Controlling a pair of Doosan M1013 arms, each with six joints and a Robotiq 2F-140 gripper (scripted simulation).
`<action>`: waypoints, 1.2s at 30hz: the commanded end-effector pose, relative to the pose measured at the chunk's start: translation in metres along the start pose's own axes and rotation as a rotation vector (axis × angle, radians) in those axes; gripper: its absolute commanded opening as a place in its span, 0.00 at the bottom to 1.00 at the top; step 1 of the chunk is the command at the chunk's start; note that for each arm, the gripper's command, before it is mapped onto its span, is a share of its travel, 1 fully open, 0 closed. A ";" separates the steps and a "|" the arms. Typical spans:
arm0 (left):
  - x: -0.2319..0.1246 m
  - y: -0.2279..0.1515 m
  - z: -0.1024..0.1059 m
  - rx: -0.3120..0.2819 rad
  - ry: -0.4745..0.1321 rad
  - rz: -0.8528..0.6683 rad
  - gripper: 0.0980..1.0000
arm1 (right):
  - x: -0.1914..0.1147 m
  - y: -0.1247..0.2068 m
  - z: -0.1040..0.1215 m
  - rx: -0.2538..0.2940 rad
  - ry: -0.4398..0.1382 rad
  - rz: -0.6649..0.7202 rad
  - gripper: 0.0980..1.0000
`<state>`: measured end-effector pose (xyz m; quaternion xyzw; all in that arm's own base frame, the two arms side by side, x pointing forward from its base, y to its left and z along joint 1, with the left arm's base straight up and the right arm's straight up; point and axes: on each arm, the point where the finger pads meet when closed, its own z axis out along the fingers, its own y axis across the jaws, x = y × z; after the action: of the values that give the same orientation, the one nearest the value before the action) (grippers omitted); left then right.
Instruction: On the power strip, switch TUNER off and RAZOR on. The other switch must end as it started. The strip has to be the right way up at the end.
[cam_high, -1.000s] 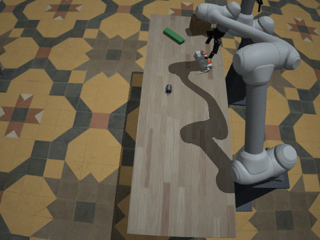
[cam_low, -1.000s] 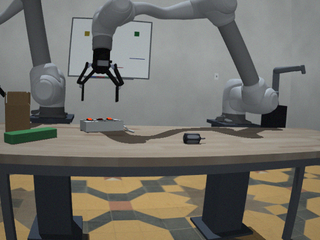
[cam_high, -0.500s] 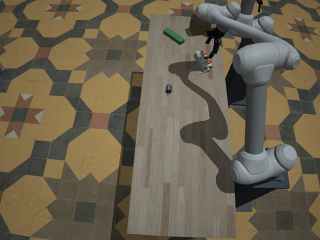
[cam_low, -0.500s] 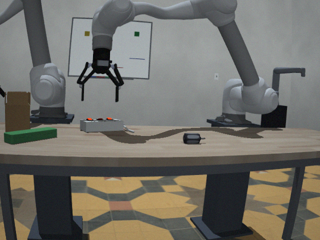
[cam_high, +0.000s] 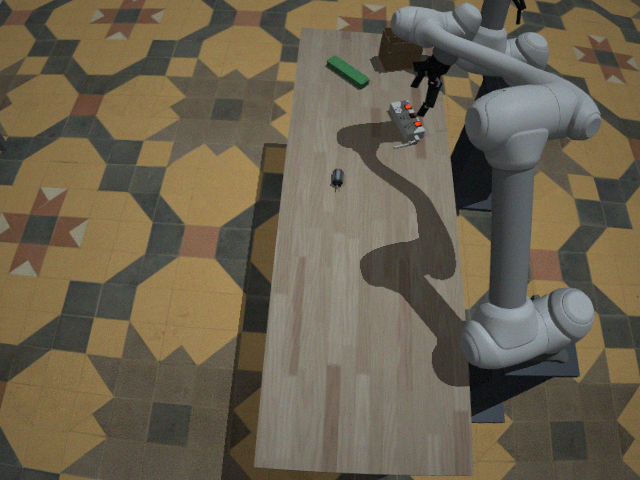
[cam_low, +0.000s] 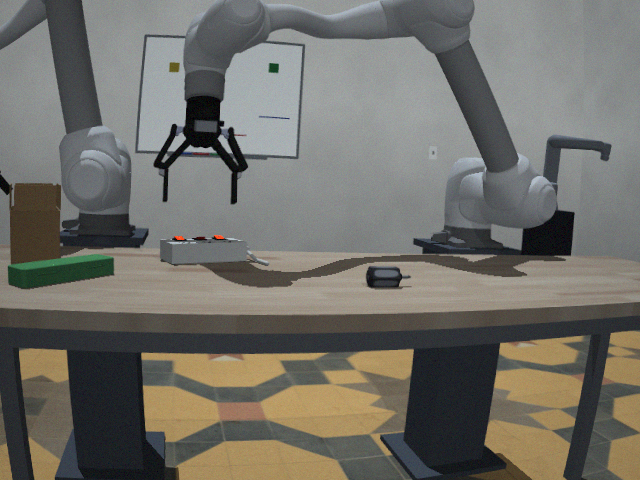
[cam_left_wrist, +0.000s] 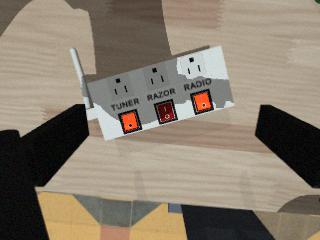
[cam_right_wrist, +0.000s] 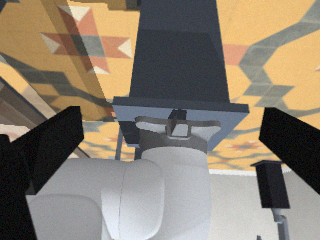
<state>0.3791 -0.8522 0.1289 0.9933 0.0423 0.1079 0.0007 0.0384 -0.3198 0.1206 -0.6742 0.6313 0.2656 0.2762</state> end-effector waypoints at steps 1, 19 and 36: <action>0.001 0.000 -0.001 -0.002 0.001 0.000 1.00 | 0.000 0.000 -0.001 0.000 0.001 0.000 1.00; 0.013 -0.008 -0.018 0.008 -0.084 0.034 1.00 | 0.000 0.000 -0.001 0.000 0.001 0.000 1.00; 0.030 -0.018 -0.048 -0.007 -0.217 0.101 1.00 | 0.000 0.000 -0.001 0.000 0.001 0.000 1.00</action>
<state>0.3960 -0.8317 0.1808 1.0000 -0.0084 -0.0010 0.0026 0.0384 -0.3198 0.1206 -0.6742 0.6313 0.2656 0.2762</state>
